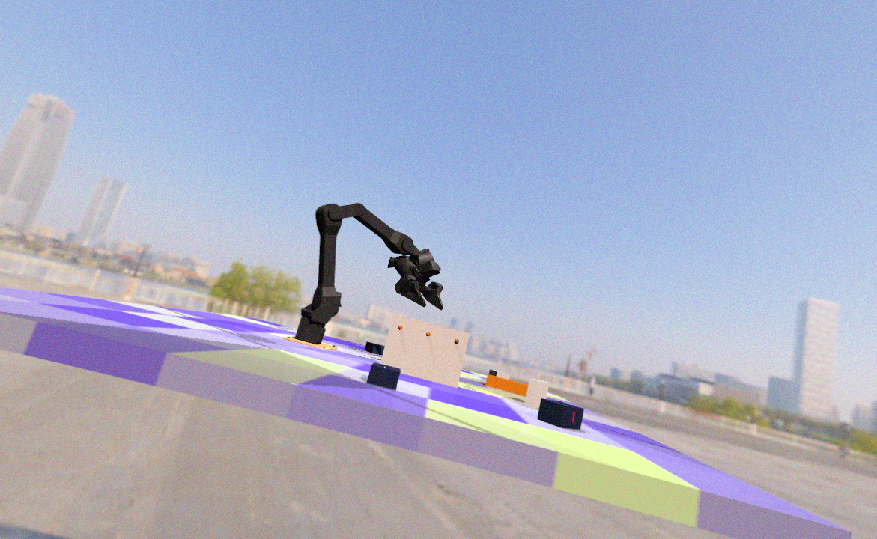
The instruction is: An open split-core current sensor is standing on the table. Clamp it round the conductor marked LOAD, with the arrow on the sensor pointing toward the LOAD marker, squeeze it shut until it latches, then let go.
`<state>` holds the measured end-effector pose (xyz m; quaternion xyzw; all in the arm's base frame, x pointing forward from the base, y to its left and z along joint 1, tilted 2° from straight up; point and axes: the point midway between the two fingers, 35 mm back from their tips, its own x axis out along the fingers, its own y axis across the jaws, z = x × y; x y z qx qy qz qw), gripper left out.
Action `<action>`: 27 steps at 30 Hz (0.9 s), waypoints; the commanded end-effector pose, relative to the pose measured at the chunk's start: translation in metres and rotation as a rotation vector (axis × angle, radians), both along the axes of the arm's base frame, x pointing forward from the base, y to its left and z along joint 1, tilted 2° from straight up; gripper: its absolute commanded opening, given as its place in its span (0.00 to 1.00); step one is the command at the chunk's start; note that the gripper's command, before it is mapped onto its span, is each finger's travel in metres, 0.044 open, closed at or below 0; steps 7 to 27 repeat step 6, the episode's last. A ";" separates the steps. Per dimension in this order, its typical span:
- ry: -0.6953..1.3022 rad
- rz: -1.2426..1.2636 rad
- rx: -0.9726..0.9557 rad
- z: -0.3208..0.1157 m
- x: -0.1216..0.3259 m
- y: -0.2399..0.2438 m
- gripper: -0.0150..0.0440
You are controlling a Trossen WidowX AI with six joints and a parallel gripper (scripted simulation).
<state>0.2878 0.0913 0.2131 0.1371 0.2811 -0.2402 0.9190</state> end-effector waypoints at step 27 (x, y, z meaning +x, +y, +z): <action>0.049 -0.061 0.101 0.000 0.009 -0.003 1.00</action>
